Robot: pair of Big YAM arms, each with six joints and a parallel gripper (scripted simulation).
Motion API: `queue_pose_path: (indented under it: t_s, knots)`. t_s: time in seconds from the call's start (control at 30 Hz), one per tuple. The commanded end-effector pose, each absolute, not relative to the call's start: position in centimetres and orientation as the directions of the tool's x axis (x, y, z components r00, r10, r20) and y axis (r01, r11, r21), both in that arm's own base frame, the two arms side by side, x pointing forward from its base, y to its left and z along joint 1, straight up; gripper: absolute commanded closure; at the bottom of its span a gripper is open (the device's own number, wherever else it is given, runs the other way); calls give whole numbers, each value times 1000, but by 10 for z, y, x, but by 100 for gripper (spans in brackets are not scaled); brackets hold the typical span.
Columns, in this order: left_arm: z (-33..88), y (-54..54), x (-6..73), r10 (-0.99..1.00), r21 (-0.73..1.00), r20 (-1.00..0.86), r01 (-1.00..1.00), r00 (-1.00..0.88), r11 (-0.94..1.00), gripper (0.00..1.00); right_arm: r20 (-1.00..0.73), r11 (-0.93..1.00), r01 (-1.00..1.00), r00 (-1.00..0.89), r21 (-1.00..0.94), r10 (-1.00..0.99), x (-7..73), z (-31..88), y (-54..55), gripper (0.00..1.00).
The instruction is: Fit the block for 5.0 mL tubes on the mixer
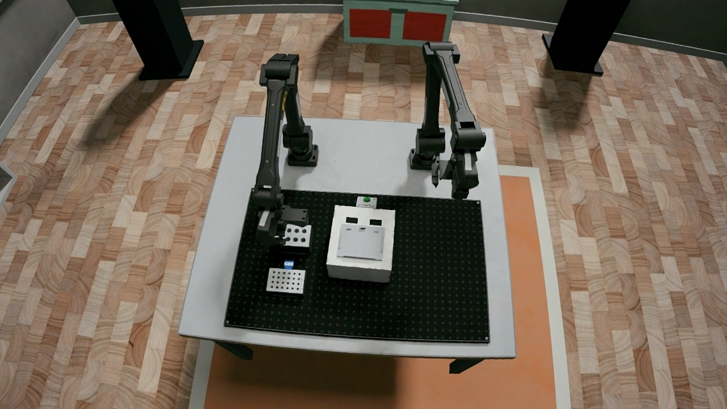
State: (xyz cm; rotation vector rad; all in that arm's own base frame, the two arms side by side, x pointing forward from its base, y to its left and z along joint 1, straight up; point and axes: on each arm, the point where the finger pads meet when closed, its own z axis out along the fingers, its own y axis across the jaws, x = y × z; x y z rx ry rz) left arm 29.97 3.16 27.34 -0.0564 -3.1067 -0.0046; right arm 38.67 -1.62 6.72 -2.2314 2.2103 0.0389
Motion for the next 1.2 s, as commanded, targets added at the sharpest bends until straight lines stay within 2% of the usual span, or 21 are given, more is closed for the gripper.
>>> queue_pose_path:
  t_s: [0.0, 0.73, 1.17]
  knots:
    - [293, 36, 316, 39, 10, -28, 39, -999, 999, 0, -21, -6, -999, 5, 37, -1000, 385, 59, -18, 0]
    - [273, 35, 304, 39, 2, 26, 39, -999, 999, 0, -19, -6, -1000, 6, -4, -1000, 402, 75, -19, 0]
    - [288, 36, 312, 39, 8, -12, 39, -999, 999, 0, -18, -6, -1000, 6, -16, -1000, 402, 67, -19, 0]
